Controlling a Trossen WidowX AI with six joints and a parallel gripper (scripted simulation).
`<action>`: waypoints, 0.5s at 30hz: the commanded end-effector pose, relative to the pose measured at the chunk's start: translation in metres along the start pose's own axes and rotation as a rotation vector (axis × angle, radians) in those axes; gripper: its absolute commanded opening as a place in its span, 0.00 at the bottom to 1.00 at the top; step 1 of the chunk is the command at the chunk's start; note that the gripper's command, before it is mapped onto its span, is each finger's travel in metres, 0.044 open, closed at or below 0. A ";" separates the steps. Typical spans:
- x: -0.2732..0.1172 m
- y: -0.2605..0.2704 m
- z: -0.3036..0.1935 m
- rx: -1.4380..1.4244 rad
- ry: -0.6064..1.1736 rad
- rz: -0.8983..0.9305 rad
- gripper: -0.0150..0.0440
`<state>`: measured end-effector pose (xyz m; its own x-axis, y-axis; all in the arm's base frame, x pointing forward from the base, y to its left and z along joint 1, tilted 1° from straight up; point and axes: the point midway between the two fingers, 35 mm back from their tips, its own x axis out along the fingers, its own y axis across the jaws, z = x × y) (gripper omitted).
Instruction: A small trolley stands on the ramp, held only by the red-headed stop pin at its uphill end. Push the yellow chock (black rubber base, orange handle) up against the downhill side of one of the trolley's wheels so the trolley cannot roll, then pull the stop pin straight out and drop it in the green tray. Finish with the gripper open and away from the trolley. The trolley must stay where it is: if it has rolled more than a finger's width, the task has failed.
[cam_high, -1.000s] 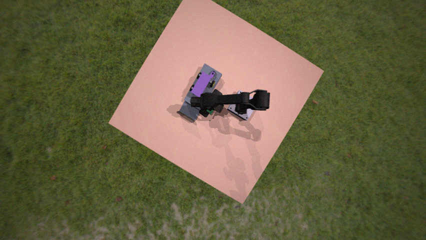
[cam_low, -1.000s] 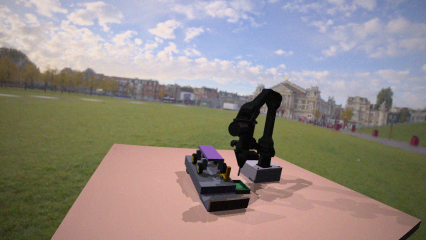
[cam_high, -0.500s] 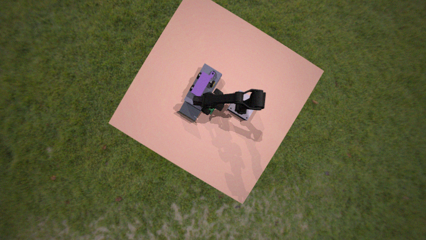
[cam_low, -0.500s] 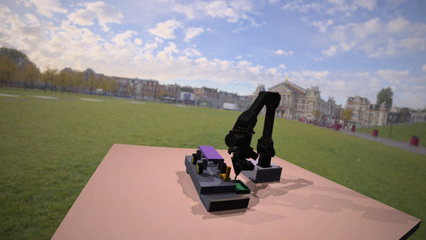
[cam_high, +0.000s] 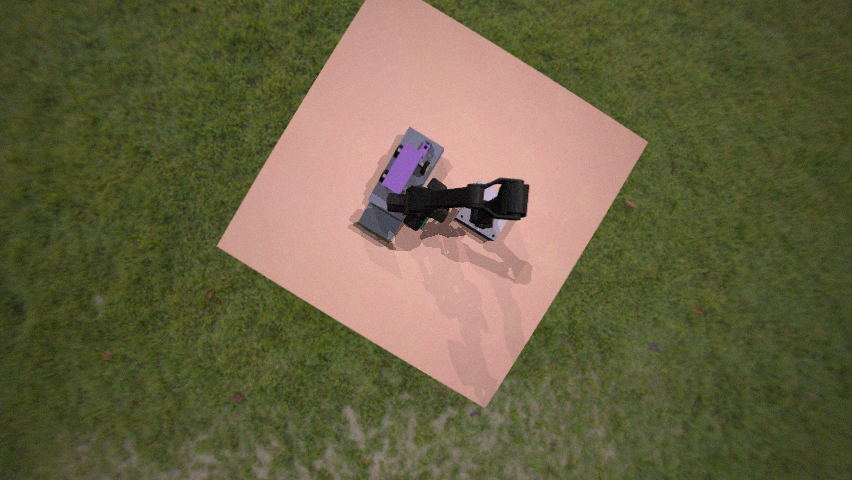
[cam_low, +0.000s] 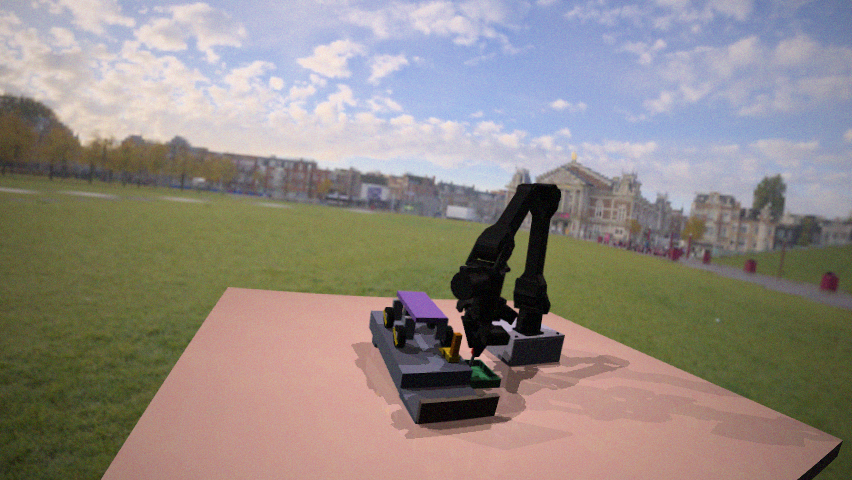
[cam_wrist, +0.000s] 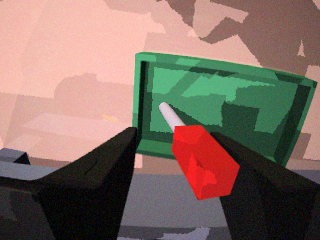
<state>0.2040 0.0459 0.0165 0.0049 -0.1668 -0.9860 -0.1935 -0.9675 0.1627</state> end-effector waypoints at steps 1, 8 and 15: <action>0.001 -0.002 -0.001 0.003 0.002 0.002 0.58; 0.002 -0.007 0.001 0.003 0.002 0.001 0.58; 0.003 -0.011 0.001 0.003 0.002 0.001 0.58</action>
<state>0.2035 0.0546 0.0122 0.0049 -0.1691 -0.9856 -0.1933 -0.9672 0.1649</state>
